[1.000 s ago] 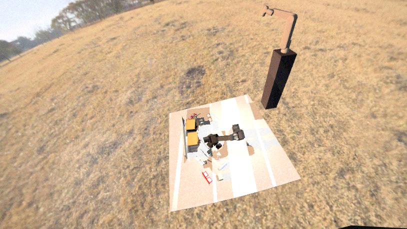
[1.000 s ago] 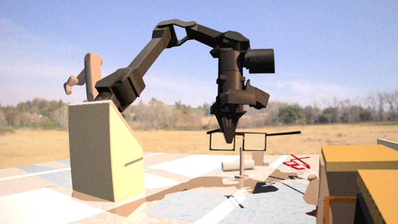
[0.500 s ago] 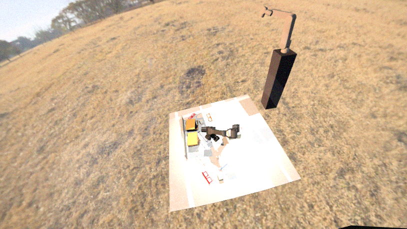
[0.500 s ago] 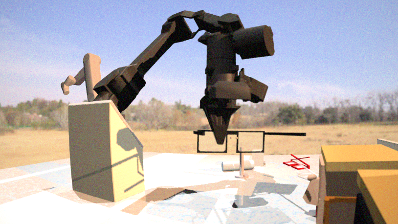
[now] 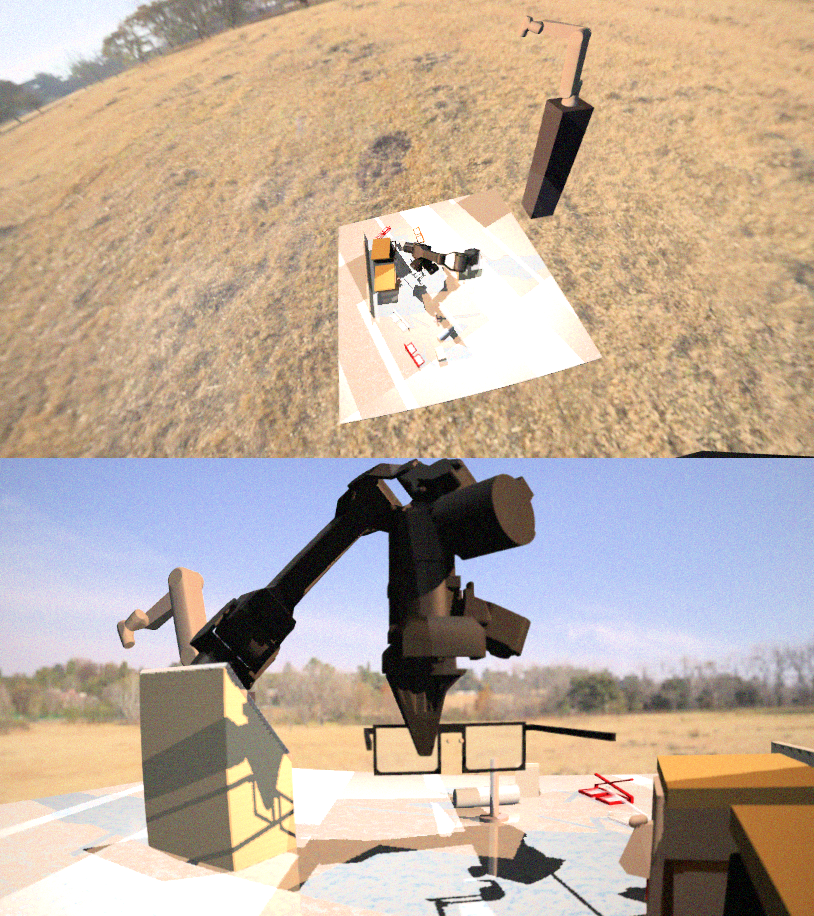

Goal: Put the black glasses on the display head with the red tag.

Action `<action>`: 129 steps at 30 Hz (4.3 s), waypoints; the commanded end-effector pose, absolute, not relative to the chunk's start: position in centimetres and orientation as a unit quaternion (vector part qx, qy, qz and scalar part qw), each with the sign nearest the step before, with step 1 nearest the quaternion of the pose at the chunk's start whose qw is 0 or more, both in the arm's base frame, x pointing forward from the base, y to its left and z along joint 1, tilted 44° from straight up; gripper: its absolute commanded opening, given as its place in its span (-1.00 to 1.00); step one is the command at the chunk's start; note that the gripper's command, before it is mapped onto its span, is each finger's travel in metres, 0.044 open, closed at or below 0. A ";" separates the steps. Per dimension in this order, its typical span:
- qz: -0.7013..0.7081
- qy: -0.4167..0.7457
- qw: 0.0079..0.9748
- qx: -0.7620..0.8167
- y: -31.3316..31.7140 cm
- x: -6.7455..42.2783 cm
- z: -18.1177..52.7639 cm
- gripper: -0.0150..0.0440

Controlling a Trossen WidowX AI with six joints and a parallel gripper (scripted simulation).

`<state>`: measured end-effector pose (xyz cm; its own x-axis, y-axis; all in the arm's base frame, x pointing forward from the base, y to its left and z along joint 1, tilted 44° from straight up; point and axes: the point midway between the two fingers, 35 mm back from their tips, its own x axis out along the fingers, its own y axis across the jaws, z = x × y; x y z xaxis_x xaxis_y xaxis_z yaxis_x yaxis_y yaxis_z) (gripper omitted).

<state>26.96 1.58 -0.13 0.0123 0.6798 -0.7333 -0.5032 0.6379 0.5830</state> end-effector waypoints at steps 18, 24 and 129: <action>0.419 0.564 0.707 0.079 2.7 27.2 -1.8 -0.49; 0.419 0.564 0.707 0.079 3.0 27.3 -2.2 -0.49; 0.421 0.561 0.708 0.079 8.2 27.1 -7.4 -0.13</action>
